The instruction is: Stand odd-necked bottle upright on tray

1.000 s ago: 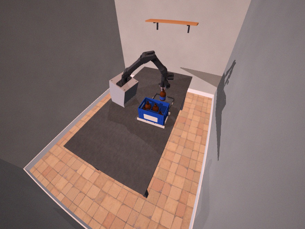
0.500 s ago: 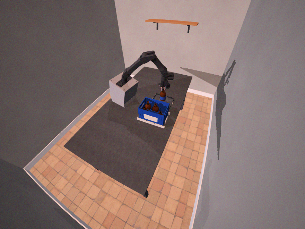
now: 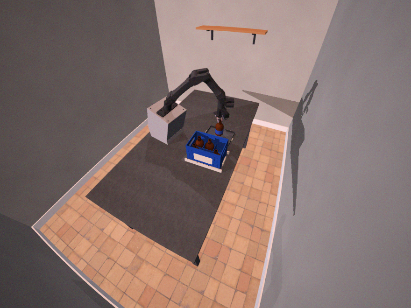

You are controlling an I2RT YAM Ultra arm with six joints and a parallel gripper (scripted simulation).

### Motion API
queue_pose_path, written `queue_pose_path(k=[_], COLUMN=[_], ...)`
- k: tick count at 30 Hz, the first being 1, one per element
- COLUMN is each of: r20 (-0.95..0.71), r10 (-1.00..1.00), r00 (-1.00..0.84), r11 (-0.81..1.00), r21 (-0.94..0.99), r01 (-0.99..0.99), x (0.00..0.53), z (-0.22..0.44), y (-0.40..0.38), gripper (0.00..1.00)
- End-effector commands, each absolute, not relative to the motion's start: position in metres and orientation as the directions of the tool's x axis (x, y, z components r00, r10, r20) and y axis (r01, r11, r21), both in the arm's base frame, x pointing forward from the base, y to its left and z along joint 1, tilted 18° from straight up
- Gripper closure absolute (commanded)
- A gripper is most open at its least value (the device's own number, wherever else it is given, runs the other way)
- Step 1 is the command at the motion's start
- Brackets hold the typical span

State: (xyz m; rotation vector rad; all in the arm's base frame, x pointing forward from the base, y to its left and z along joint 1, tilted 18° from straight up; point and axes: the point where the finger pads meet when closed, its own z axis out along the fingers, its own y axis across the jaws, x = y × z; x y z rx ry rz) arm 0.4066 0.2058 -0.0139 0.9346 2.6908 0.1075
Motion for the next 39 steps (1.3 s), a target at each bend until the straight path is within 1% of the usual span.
queue_pose_path(k=[1, 39], r20=[-0.263, -0.261], r10=[0.619, 0.617], r00=[-0.74, -0.742], r11=[0.785, 0.787], r21=[0.198, 0.19], r01=[0.587, 0.588], x=[0.412, 0.4132], z=[0.0006, -0.0045], y=[0.2079, 0.2057], gripper=[1.0, 1.0])
